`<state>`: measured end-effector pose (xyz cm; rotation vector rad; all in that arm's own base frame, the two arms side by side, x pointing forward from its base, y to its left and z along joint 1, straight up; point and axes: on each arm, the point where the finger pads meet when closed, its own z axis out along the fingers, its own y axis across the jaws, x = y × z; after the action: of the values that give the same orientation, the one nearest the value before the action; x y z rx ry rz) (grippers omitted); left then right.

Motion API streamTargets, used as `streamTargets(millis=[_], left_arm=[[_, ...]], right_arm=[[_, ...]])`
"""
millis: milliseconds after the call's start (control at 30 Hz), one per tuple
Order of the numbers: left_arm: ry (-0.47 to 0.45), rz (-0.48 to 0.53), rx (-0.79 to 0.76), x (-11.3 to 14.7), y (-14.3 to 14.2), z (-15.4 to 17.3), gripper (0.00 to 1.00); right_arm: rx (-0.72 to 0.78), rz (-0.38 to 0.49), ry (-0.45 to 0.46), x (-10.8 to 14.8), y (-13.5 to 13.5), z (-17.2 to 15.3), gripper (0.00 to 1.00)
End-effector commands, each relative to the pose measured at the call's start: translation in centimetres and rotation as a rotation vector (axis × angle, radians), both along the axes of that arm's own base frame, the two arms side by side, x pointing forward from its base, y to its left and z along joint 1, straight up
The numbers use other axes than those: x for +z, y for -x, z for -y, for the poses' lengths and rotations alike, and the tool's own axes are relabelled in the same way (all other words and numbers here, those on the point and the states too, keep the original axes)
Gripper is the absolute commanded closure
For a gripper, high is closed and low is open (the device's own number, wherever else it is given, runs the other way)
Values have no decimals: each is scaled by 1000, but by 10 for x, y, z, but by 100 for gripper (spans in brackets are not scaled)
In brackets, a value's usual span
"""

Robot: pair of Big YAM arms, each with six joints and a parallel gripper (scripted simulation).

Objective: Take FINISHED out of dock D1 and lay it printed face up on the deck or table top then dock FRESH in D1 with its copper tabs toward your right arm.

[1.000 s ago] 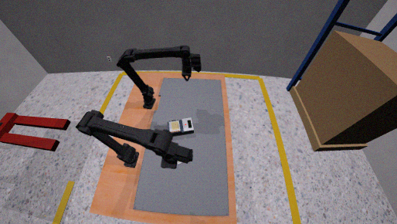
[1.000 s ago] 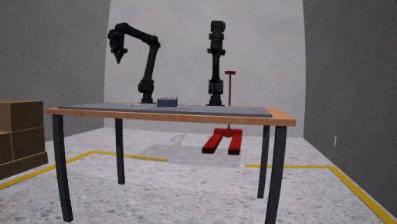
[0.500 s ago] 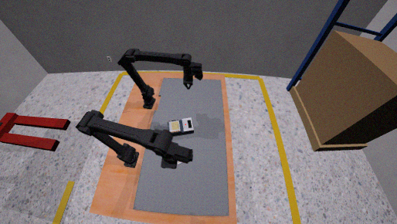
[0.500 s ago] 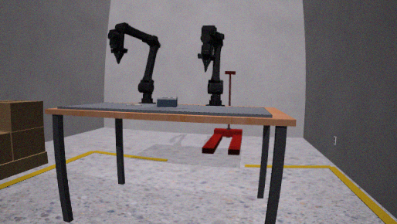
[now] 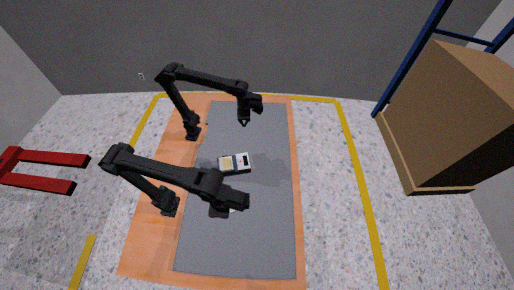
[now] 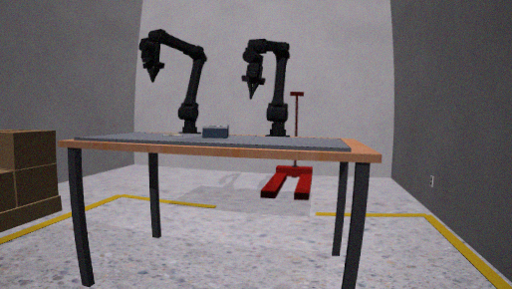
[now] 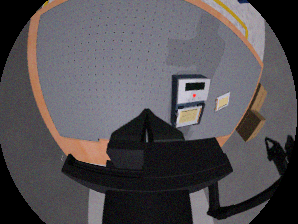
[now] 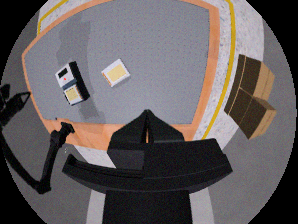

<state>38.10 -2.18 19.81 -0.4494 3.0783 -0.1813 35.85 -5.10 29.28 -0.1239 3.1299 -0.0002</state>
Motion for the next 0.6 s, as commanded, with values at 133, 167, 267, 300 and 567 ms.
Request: streamTargets(millis=[133, 167, 267, 300, 567], left_arm=[[15, 17, 57, -12, -11, 28, 100], [15, 17, 57, -14, -12, 33, 100], [35, 15, 76, -20, -12, 46, 100], [35, 15, 76, -22, -12, 51, 100], [55, 11, 95, -34, -11, 78, 100]], right_arm=[[-6, -9, 0, 0, 4, 3, 100], [-6, -9, 0, 0, 4, 3, 100], [-6, -9, 0, 0, 4, 3, 100], [-6, -9, 0, 0, 4, 3, 100], [-6, -9, 0, 0, 4, 3, 100]])
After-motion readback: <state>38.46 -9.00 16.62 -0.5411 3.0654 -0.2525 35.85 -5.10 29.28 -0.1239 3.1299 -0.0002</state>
